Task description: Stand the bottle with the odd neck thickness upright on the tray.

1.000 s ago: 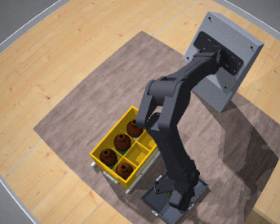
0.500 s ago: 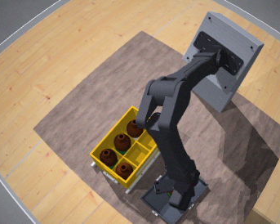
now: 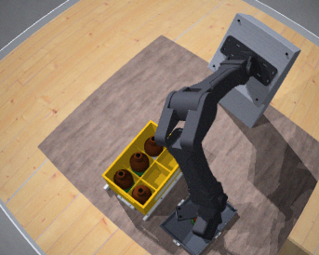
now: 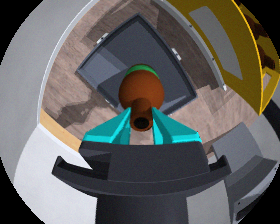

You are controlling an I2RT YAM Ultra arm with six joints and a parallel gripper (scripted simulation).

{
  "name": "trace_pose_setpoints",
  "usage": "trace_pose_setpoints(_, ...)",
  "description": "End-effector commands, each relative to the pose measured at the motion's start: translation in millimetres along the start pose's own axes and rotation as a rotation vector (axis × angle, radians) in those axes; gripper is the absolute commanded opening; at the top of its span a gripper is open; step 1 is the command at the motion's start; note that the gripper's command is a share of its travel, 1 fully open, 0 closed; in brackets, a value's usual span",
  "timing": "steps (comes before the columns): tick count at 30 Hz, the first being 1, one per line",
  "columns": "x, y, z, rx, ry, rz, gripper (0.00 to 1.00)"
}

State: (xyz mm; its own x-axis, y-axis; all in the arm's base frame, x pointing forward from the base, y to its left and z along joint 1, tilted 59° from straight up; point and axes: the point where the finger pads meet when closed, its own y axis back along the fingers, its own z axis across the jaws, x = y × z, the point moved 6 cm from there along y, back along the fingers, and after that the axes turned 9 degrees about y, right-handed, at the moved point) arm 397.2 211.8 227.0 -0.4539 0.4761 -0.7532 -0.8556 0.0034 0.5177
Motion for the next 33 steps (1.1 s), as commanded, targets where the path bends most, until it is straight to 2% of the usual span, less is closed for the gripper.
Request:
trace_pose_setpoints(1, -11.0, 7.2, 13.2, -0.039, -0.013, -0.028, 0.00)
trace_pose_setpoints(18, -11.0, 7.2, 13.2, -0.039, -0.013, -0.028, 0.00)
trace_pose_setpoints(19, -11.0, 7.2, 13.2, -0.039, -0.013, -0.028, 1.00)
trace_pose_setpoints(33, -10.5, 7.2, 12.7, -0.036, -0.012, -0.026, 1.00)
